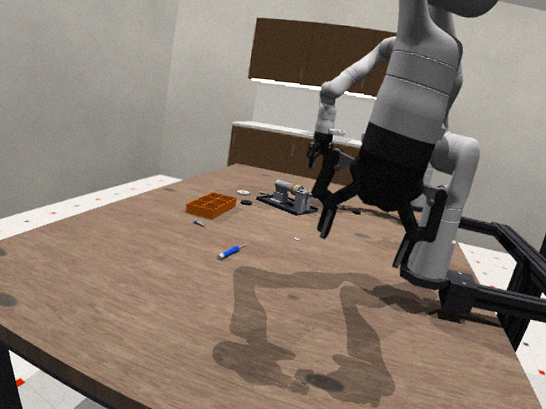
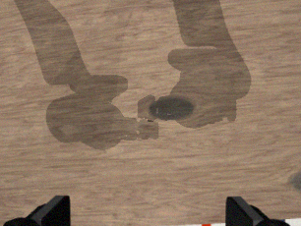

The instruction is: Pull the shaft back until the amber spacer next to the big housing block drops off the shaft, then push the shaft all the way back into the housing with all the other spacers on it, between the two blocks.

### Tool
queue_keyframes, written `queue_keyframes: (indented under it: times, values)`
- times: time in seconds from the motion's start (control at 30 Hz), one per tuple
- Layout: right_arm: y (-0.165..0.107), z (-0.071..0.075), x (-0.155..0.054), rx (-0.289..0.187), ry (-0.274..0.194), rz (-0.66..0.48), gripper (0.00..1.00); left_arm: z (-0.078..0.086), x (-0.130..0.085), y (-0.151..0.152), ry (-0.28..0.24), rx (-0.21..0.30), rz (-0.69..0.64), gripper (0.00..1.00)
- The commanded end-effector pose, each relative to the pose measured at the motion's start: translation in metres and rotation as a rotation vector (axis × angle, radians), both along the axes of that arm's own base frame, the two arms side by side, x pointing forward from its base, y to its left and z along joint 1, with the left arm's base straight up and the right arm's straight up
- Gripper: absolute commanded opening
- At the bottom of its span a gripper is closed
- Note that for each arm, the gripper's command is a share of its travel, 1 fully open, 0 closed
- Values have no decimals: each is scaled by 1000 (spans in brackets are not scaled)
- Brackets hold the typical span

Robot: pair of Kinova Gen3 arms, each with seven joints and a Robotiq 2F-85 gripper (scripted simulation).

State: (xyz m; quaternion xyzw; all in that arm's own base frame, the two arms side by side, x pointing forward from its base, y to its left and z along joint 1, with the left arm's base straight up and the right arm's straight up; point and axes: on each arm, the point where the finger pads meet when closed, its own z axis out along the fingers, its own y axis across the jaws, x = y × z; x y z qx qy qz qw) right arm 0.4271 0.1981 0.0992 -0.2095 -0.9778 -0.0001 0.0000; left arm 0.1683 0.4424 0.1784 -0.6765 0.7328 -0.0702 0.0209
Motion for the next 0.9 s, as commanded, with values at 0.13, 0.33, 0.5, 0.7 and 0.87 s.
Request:
queue_keyframes:
  times: [0.13, 0.33, 0.5, 0.7, 0.87]
  values:
    - [0, 1, 0, 1, -2, 1, 1000, 5, -40, 8, 27, 23, 20, 1000]
    - [0, 1, 0, 1, -2, 1, 1000, 8, -67, 11, 47, 35, 34, 1000]
    - [0, 1, 0, 1, -2, 1, 1000, 12, -92, 12, 66, 45, 47, 1000]
    - [0, 1, 0, 1, -2, 1, 1000, 15, -123, 12, 90, 56, 63, 1000]
    - [0, 1, 0, 1, -2, 1, 1000, 17, -140, 11, 103, 61, 72, 1000]
